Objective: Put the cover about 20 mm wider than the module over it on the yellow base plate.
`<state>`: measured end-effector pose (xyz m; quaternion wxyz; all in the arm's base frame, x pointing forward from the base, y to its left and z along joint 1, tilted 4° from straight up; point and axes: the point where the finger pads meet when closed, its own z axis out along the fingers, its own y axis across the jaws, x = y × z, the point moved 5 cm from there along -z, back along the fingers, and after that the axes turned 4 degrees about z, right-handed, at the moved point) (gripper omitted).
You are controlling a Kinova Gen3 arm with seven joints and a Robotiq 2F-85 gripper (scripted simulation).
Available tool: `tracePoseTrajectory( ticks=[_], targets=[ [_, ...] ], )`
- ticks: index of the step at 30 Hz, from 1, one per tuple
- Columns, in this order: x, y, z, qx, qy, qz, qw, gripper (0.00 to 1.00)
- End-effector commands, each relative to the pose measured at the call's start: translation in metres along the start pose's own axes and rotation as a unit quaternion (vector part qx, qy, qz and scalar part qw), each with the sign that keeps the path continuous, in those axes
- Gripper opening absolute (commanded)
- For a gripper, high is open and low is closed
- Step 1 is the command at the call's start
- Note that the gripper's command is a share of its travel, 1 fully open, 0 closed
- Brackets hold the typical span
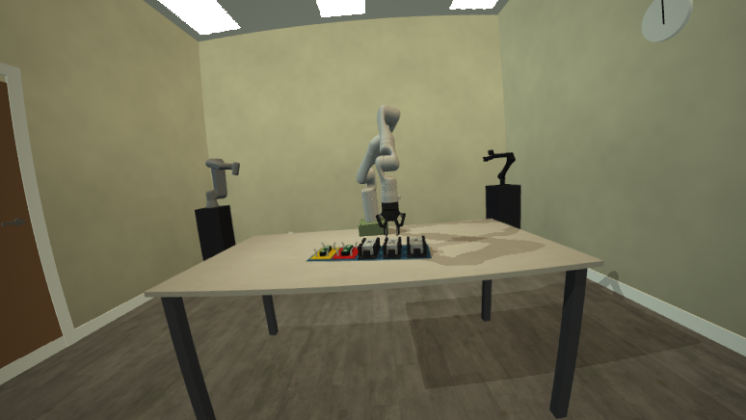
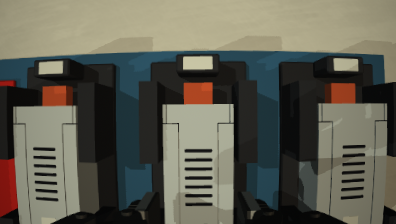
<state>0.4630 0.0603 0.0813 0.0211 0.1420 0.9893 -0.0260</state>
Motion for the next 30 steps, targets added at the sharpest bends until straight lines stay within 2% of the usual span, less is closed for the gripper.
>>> tracePoseTrajectory(
  ticks=[1,24,30],
  targets=[
    [-0.0004,0.0002,-0.0007,-0.001,-0.001,0.0,1.0,1.0],
    [-0.0004,0.0002,-0.0007,-0.001,-0.001,0.0,1.0,1.0],
    [-0.0004,0.0002,0.0053,-0.001,-0.001,0.0,1.0,1.0]
  ],
)
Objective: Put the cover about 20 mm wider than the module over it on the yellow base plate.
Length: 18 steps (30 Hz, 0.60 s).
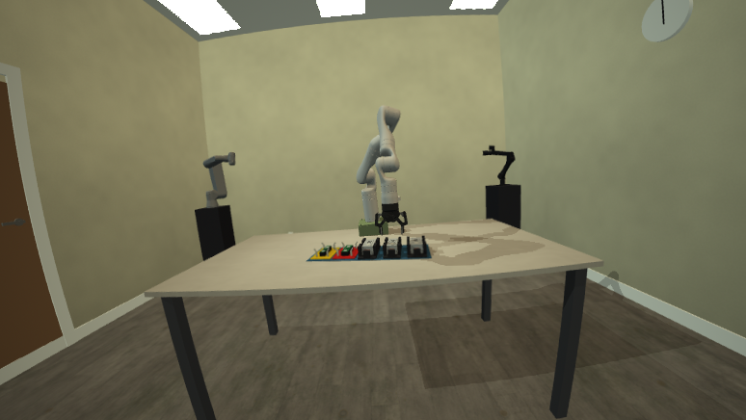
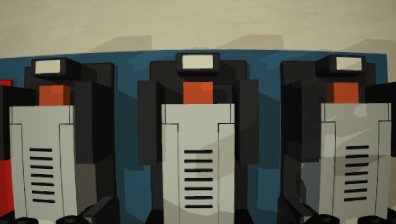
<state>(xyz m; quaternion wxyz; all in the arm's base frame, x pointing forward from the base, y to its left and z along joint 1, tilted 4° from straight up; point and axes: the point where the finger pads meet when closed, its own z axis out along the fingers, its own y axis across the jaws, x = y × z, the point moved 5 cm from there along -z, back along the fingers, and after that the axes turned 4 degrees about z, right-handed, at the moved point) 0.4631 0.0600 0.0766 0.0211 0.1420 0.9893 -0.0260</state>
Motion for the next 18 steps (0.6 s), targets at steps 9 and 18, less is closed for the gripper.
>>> tracePoseTrajectory(
  ticks=[9,18],
  targets=[
    [0.0,0.0,0.005,-0.001,-0.001,0.0,1.0,1.0],
    [0.0,0.0,0.012,-0.001,-0.001,0.0,1.0,1.0]
  ],
)
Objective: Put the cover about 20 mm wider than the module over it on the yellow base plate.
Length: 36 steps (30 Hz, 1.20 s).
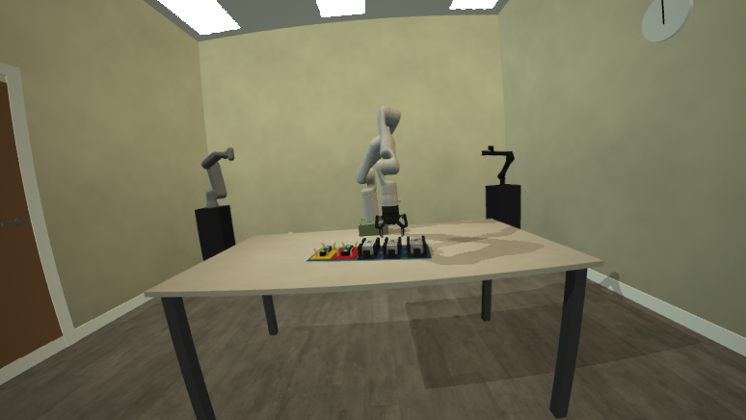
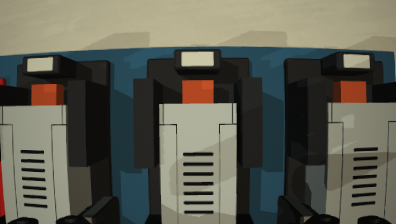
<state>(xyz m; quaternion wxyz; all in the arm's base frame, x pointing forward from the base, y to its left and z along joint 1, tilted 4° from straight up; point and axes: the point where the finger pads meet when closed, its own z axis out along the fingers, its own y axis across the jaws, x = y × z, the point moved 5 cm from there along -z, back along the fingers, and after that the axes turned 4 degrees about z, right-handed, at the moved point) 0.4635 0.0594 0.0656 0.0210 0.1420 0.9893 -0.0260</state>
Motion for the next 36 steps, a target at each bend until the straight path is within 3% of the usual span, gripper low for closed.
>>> tracePoseTrajectory(
  ticks=[1,36],
  targets=[
    [0.0,0.0,0.002,-0.001,-0.001,0.0,1.0,1.0],
    [0.0,0.0,0.023,-0.001,-0.001,0.0,1.0,1.0]
  ],
)
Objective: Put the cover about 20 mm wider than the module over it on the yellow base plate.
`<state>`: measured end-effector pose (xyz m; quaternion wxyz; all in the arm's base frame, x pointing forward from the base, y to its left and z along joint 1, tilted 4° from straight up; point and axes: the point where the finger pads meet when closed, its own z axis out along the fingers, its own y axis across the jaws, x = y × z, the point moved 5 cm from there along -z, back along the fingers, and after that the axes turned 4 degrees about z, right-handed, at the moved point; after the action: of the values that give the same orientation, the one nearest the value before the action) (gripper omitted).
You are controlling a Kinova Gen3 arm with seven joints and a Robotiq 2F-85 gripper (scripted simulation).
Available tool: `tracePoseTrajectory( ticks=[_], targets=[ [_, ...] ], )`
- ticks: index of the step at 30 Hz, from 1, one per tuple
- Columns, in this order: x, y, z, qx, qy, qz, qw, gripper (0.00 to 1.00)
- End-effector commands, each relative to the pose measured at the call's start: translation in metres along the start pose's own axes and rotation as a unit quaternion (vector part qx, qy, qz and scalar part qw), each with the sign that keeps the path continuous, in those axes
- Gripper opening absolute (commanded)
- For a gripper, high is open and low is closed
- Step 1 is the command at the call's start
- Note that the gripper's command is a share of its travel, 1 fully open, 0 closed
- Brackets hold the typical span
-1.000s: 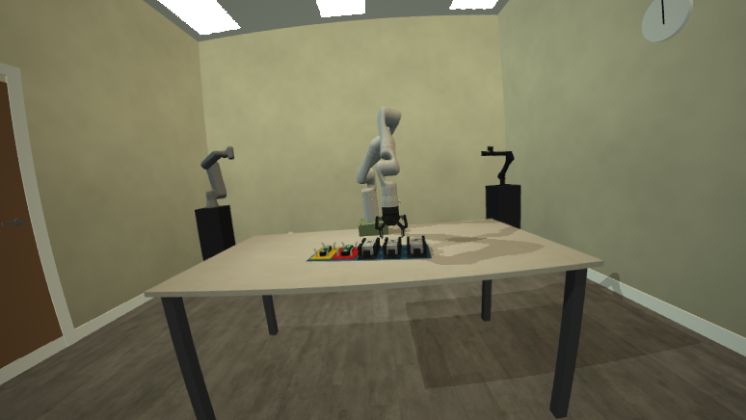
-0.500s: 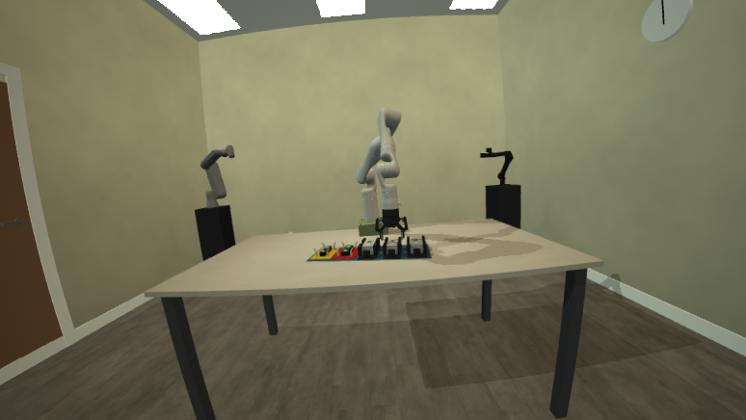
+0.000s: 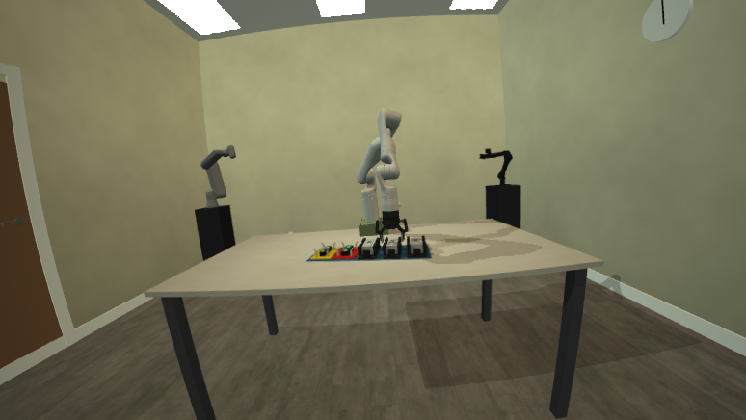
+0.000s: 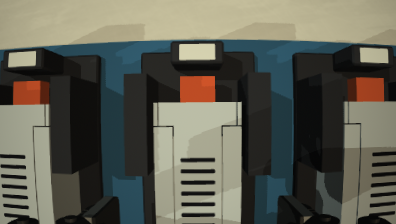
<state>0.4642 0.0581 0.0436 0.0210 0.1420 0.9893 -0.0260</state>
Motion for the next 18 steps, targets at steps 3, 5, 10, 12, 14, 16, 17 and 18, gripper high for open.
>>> tracePoseTrajectory(
  ticks=[3,5,10,12,14,16,17,18],
  targets=[
    [-0.0005,0.0003,0.0016,-0.001,-0.001,0.0,1.0,1.0],
    [-0.0005,0.0003,0.0016,-0.001,-0.001,0.0,1.0,1.0],
    [-0.0005,0.0003,0.0036,-0.001,-0.001,0.0,1.0,1.0],
    [-0.0005,0.0003,0.0056,-0.001,-0.001,0.0,1.0,1.0],
    [-0.0005,0.0003,0.0076,-0.001,-0.001,0.0,1.0,1.0],
    [-0.0005,0.0003,0.0096,-0.001,-0.001,0.0,1.0,1.0],
    [-0.0005,0.0003,0.0106,-0.001,-0.001,0.0,1.0,1.0],
    [-0.0005,0.0003,0.0116,-0.001,-0.001,0.0,1.0,1.0]
  ],
)
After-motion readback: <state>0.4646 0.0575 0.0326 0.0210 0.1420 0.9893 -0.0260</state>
